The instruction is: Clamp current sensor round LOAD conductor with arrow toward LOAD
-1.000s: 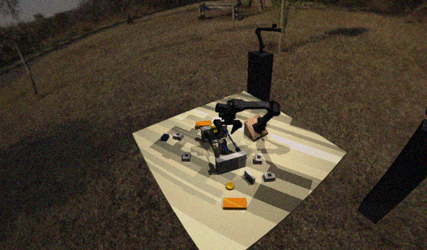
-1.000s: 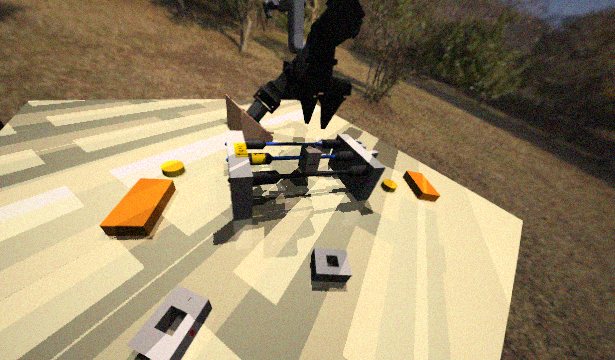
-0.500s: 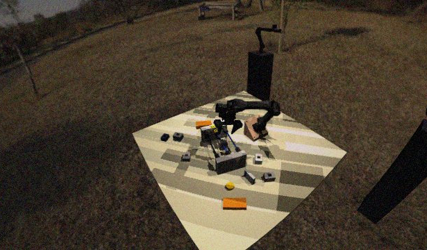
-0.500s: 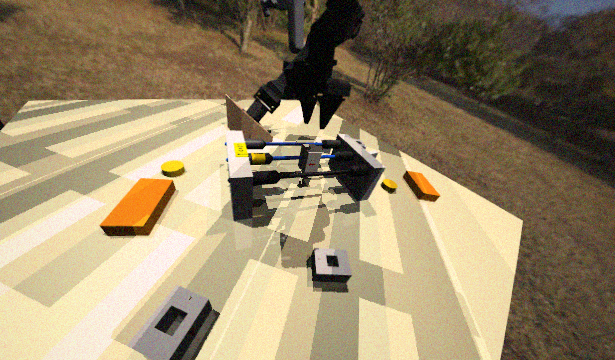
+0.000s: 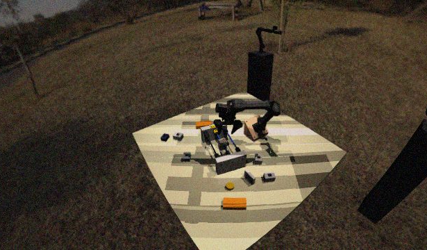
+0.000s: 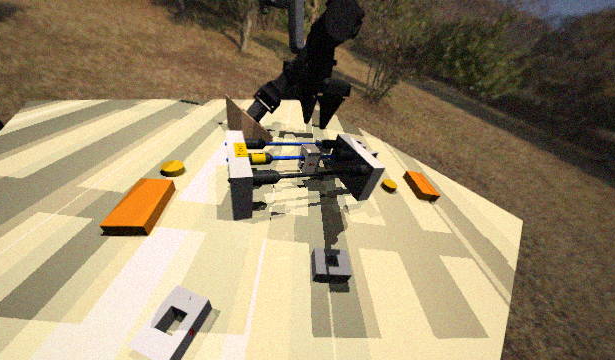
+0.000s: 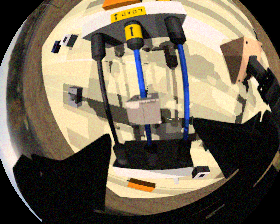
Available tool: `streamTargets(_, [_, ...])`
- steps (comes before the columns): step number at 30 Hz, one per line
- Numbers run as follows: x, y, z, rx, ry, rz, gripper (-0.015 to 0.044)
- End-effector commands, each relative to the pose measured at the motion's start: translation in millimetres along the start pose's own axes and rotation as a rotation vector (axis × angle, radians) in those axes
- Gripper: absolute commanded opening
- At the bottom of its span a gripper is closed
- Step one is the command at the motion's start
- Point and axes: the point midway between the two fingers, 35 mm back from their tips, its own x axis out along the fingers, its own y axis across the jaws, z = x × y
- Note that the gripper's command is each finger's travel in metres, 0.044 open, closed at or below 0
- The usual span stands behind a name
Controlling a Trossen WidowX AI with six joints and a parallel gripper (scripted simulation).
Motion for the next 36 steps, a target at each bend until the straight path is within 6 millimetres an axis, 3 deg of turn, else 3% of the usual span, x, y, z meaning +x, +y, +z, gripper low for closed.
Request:
streamTargets(1, [-1,-1,0,-0.005,-0.001,0.0,0.044])
streamTargets(13, [0,-2,3,-0.05,0.013,0.004,0.044])
streamTargets(23, [-4,-27,43,-0.789,0.139,0.185,0.044])
streamTargets(30, [-8,-47,65,-1.307,0.101,0.411,0.044])
streamTargets(36, [-11,-58,75,-1.542,0.018,0.554,0.044])
